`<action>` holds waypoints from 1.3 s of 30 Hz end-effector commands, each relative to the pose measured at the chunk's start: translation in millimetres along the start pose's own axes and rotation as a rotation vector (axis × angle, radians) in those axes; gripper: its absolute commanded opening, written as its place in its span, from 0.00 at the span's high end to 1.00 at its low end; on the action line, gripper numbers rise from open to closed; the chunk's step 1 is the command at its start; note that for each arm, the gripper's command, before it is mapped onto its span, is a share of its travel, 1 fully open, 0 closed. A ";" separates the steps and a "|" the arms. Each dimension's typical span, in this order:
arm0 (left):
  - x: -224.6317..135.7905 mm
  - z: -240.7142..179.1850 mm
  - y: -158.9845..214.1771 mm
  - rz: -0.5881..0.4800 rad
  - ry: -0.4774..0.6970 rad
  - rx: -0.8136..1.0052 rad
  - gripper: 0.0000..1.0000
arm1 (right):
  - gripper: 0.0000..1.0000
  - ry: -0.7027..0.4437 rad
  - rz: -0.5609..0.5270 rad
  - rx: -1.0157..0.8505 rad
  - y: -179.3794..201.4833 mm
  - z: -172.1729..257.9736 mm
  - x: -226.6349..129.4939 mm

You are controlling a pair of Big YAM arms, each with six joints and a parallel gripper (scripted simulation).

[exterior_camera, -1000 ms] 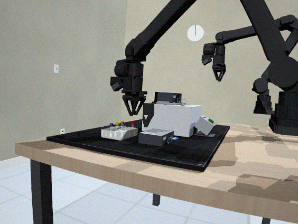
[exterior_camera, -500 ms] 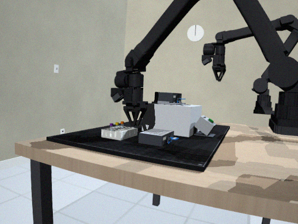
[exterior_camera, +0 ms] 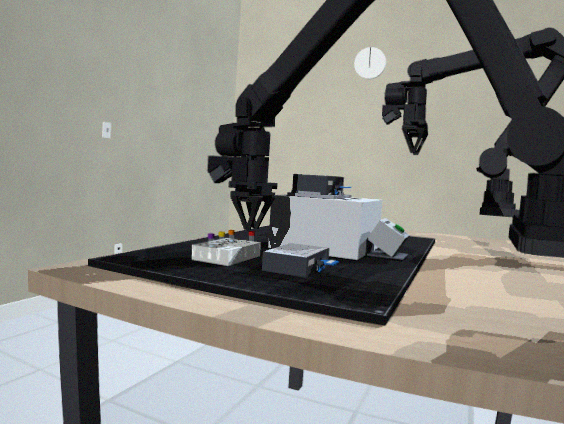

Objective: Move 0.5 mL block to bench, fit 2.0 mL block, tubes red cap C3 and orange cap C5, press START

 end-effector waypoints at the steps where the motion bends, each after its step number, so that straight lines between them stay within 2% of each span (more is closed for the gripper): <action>1: -25.2 1.5 -26.8 -0.076 0.023 -0.013 0.64 | 0.00 0.004 -0.058 -0.014 -17.4 0.6 -18.4; 6: -0.3 5.3 -8.1 -0.001 0.001 -0.009 0.64 | 0.00 0.004 -0.064 -0.013 -19.4 0.2 -21.3; 15: 26.1 7.3 7.5 0.045 -0.013 -0.005 0.64 | 0.00 0.005 -0.072 -0.012 -21.6 -0.2 -24.6; 18: 25.6 7.1 6.7 0.044 -0.012 -0.005 0.64 | 0.00 0.005 -0.073 -0.012 -21.9 -0.3 -25.0; 31: -20.4 2.7 -18.6 -0.043 0.012 -0.011 0.64 | 0.00 0.006 -0.084 -0.010 -24.9 -1.1 -29.7; 39: -10.6 2.8 -14.5 -0.033 0.009 -0.010 0.64 | 0.00 0.004 -0.066 -0.010 -20.5 -0.1 -23.0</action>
Point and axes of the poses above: on each arm, the point where the finger pads meet when closed, its own x axis out along the fingers, its own z axis across the jaws, y = z × x, the point moved 5 cm from there along -x, back along the fingers, and after that the axes turned 3 degrees about -x, right-handed, at the moved point
